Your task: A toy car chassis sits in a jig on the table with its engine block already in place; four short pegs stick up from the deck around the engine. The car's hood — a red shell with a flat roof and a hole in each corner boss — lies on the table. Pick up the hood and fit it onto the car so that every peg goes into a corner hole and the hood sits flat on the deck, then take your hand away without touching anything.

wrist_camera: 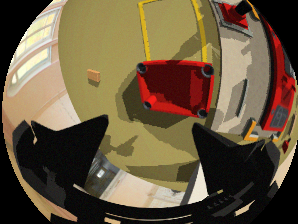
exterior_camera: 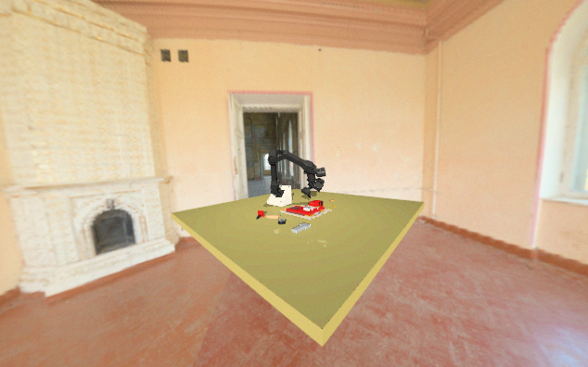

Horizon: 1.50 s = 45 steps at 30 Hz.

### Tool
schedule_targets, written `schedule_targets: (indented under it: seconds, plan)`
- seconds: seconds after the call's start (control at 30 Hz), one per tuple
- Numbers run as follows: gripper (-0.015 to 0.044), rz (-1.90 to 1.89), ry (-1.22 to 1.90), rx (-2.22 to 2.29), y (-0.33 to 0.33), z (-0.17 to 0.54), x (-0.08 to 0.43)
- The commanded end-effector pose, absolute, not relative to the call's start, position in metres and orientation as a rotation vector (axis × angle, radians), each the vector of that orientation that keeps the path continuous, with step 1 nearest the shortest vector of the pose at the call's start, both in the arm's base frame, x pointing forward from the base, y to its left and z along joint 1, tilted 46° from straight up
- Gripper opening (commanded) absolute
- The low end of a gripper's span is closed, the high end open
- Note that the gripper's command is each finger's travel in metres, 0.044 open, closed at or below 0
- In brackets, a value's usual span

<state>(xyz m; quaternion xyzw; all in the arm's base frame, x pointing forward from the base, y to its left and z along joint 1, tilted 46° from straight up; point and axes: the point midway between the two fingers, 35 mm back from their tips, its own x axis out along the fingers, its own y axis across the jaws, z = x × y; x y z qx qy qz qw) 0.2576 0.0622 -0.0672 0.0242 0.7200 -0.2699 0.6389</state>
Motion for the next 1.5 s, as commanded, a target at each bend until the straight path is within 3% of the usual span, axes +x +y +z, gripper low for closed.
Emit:
schedule_targets:
  seconds: [0.0,0.37,0.77,1.47]
  plan:
    - [0.044,-0.305,1.702,-0.06,0.061,-0.065,0.258]
    - [0.044,0.465,1.597,-0.422,0.057,-0.061,0.258]
    - [0.044,1.12,1.107,-0.915,0.053,-0.051,0.259]
    - [0.044,1.147,1.07,-0.947,0.048,-0.054,0.26]
